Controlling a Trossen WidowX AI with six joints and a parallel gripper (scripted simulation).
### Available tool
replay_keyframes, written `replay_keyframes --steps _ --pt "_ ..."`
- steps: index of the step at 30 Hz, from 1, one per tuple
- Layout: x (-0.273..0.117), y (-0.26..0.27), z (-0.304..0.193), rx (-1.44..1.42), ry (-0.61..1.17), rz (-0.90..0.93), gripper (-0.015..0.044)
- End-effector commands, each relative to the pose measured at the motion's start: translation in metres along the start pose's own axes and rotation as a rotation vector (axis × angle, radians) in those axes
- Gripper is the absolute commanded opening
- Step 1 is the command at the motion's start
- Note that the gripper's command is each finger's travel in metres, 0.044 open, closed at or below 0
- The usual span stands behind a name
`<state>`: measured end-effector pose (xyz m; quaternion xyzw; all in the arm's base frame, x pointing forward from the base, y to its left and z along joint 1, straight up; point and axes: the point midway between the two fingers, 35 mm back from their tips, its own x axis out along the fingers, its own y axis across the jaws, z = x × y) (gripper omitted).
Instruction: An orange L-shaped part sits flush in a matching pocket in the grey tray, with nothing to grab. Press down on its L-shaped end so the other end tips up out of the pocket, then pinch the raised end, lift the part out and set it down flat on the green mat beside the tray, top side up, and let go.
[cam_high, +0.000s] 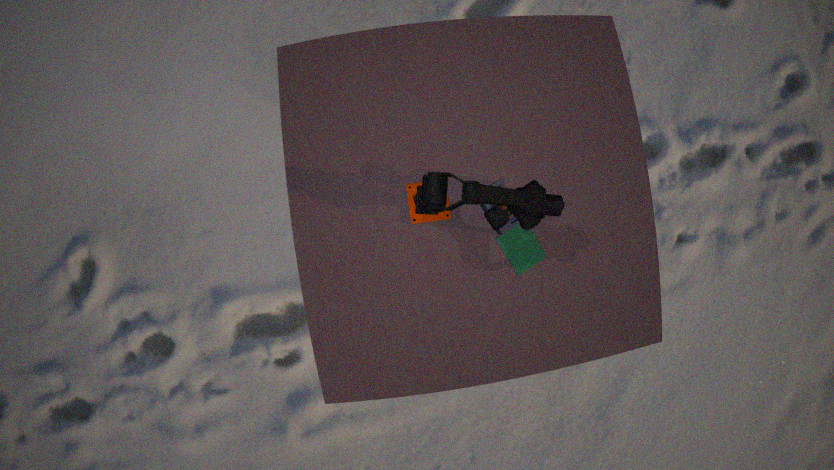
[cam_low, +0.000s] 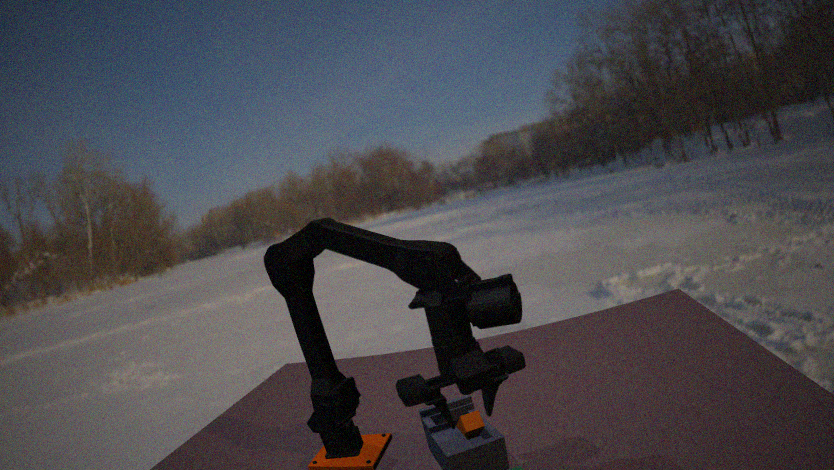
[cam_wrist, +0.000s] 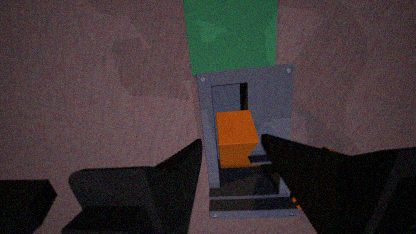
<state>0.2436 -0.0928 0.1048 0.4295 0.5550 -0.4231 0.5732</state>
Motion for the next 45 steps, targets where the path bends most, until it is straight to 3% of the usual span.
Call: replay_keyframes --steps 1,5,10,20,23,45 --pt "0.008 -0.002 -0.001 0.005 0.003 -0.007 0.028" --pt "0.01 -0.002 -0.001 0.005 0.003 -0.007 0.028" --pt "0.007 -0.001 -0.001 0.0 0.001 -0.002 0.0149" --pt "0.007 -0.001 -0.001 0.0 0.001 -0.002 0.0082" --pt "0.007 -0.001 -0.001 0.0 0.001 -0.002 0.0003" --pt "-0.017 -0.001 -0.001 0.004 0.003 -0.006 0.0"
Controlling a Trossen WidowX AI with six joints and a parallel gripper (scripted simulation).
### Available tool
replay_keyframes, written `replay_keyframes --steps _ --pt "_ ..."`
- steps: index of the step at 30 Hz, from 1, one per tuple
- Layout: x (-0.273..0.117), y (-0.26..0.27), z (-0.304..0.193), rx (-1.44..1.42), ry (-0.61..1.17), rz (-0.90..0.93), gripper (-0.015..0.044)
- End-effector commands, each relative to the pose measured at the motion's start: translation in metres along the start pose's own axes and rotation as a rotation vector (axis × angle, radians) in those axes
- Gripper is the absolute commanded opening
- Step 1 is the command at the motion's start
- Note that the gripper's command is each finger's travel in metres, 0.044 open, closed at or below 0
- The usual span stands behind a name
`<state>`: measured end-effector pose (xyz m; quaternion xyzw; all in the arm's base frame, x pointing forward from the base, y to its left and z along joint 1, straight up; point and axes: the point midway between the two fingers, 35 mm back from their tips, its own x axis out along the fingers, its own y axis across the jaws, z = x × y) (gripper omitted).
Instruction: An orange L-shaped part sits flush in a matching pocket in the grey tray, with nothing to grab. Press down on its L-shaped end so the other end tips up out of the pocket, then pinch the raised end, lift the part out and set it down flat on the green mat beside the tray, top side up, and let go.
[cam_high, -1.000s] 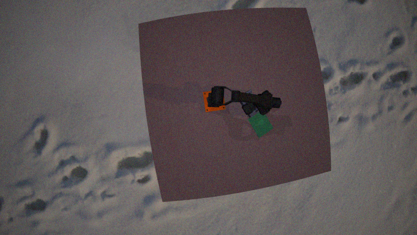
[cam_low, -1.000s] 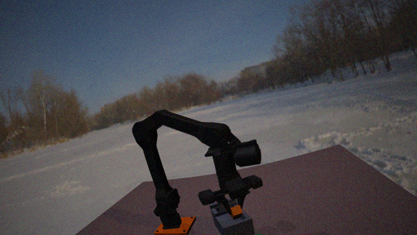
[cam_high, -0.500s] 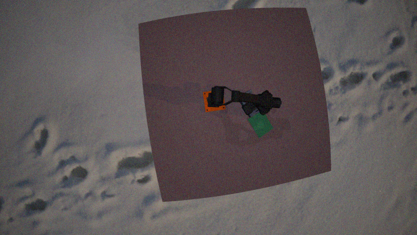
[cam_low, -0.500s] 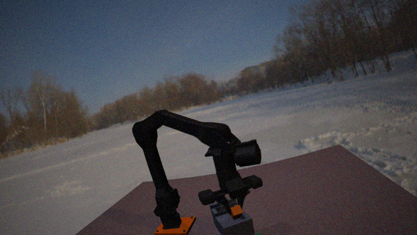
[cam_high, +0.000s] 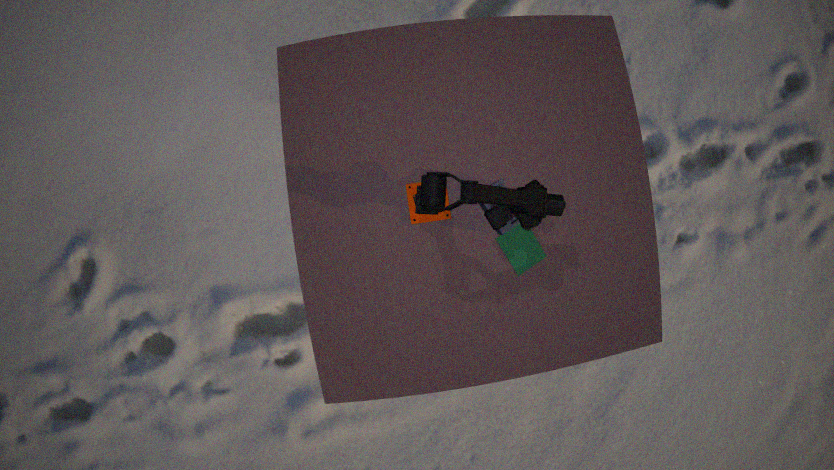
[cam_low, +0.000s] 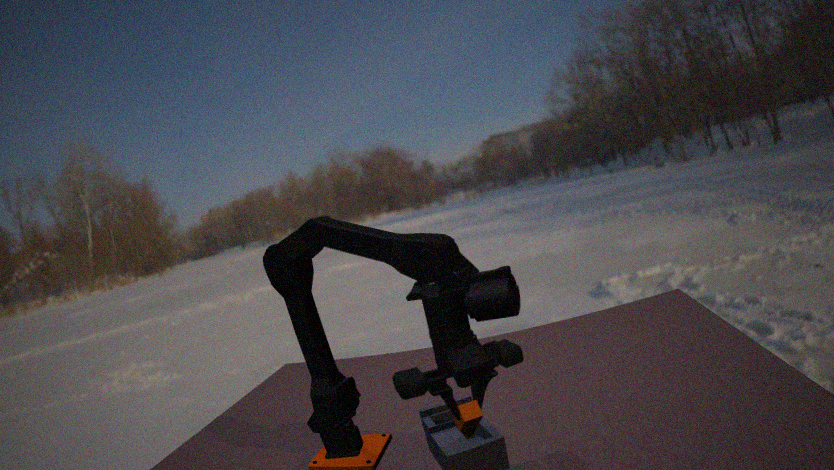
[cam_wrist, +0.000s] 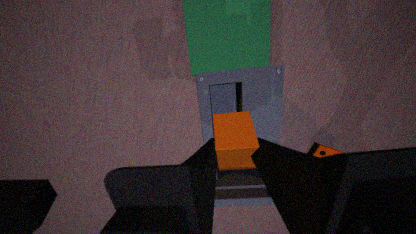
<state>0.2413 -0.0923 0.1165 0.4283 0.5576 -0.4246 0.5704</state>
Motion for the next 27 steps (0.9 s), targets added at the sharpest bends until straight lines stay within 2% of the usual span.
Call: replay_keyframes --steps 1,27 --pt "-0.007 0.0 0.0 0.003 -0.001 0.002 0.0" --pt "-0.047 0.0 0.0 0.004 -0.001 0.001 0.0"
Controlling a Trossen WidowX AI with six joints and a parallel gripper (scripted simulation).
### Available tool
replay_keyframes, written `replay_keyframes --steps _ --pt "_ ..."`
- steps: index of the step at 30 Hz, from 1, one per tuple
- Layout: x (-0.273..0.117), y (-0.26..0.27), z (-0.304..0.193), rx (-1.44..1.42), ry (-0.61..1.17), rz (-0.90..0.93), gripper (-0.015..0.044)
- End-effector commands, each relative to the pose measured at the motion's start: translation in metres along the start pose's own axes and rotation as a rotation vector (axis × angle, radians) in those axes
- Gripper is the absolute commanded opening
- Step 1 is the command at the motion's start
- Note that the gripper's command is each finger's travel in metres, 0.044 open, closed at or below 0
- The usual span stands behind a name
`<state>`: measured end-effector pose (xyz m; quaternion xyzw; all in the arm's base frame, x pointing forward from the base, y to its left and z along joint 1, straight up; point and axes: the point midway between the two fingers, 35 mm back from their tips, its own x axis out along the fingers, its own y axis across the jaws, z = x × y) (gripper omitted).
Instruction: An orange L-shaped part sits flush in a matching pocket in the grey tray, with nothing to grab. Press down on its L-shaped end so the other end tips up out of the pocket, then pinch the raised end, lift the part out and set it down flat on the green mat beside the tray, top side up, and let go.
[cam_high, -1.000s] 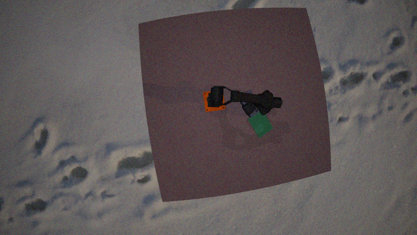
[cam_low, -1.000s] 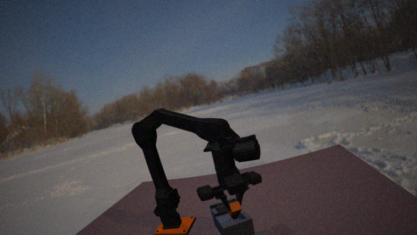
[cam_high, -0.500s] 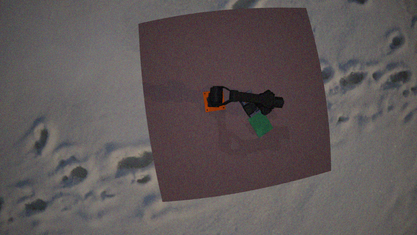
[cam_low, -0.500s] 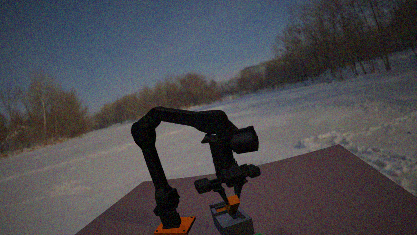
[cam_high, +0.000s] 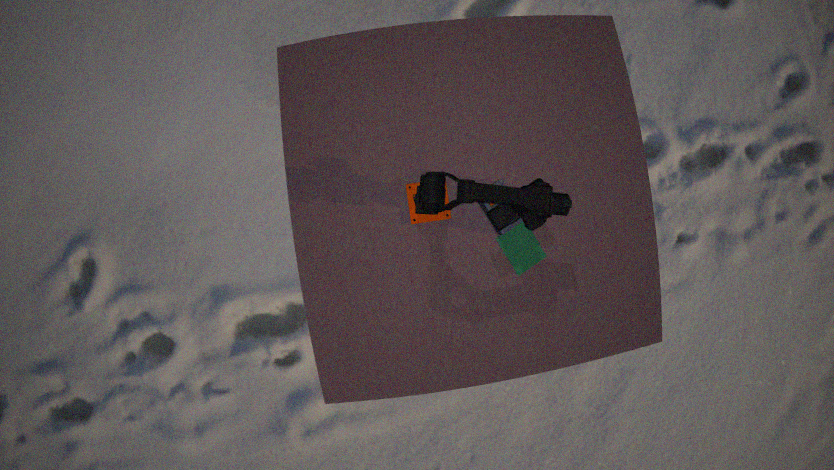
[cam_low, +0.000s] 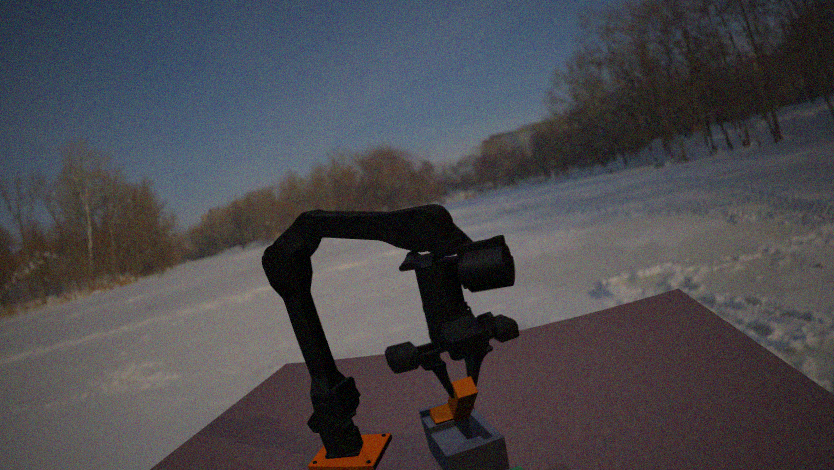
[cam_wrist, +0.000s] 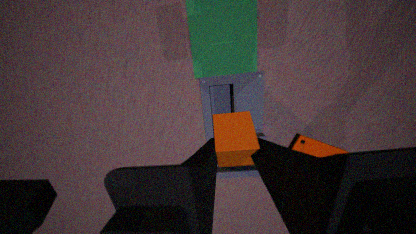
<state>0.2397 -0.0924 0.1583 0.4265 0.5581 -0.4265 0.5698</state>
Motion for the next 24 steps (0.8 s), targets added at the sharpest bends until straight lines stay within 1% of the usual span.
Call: replay_keyframes --steps 1,12,20,24 --pt "-0.007 0.001 0.0 0.004 0.001 0.006 0.0" --pt "-0.024 0.001 0.0 0.004 0.001 0.006 0.0" --pt "-0.028 0.001 0.0 0.004 0.001 0.006 0.0" --pt "-0.027 0.0 0.008 0.004 0.001 0.006 0.0"
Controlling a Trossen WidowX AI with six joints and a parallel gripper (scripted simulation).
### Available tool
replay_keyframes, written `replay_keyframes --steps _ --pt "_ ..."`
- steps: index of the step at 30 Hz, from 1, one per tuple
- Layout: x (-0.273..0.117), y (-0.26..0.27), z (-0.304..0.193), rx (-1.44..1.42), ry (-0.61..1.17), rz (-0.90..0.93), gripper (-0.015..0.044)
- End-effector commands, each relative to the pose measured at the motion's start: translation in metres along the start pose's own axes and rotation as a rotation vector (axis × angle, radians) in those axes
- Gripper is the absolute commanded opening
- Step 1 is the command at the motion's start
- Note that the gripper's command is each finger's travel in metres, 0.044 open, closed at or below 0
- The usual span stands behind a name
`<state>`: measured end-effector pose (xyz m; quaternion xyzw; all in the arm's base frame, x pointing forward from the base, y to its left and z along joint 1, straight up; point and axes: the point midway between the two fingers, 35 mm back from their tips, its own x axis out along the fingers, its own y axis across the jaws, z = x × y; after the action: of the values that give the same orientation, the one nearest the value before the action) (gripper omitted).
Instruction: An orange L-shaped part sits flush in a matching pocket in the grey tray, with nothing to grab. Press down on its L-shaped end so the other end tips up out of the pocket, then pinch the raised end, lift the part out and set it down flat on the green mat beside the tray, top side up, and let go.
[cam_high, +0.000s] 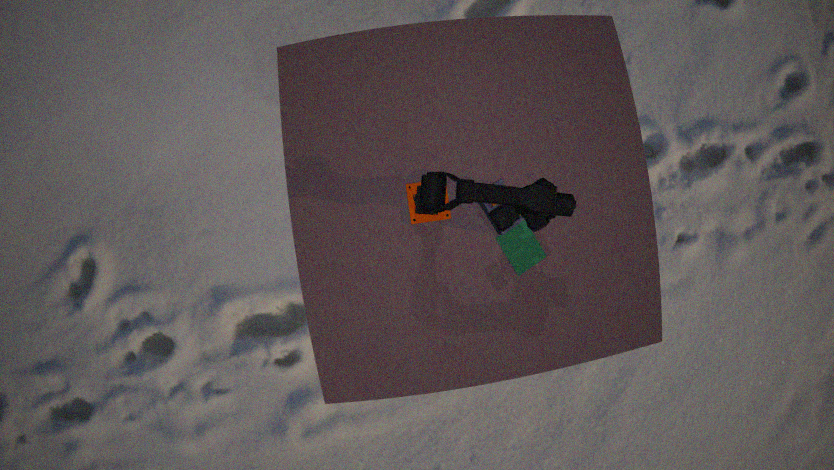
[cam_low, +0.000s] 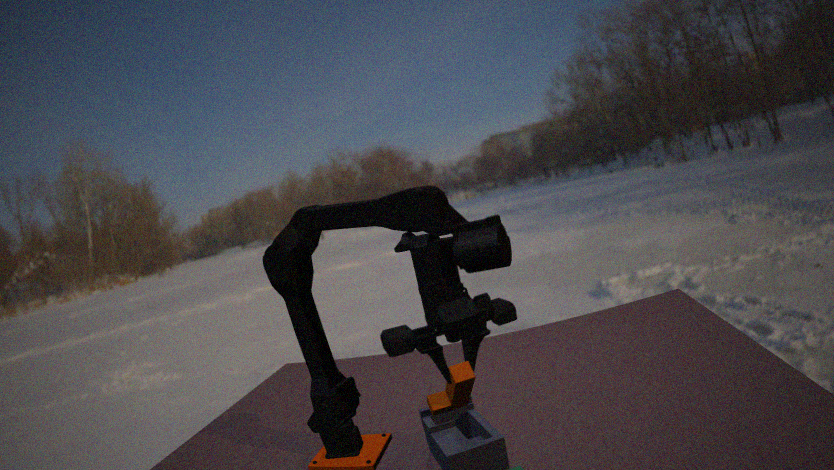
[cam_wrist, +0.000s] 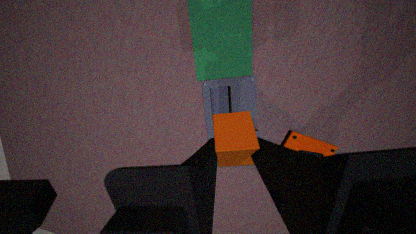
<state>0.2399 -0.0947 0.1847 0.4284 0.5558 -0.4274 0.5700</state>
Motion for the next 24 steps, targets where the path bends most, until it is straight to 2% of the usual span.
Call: replay_keyframes --steps 1,24 --pt "0.0 0.0 0.009 -0.001 0.002 0.003 0.0" --pt "0.001 -0.01 0.116 -0.001 -0.007 0.001 0.0"
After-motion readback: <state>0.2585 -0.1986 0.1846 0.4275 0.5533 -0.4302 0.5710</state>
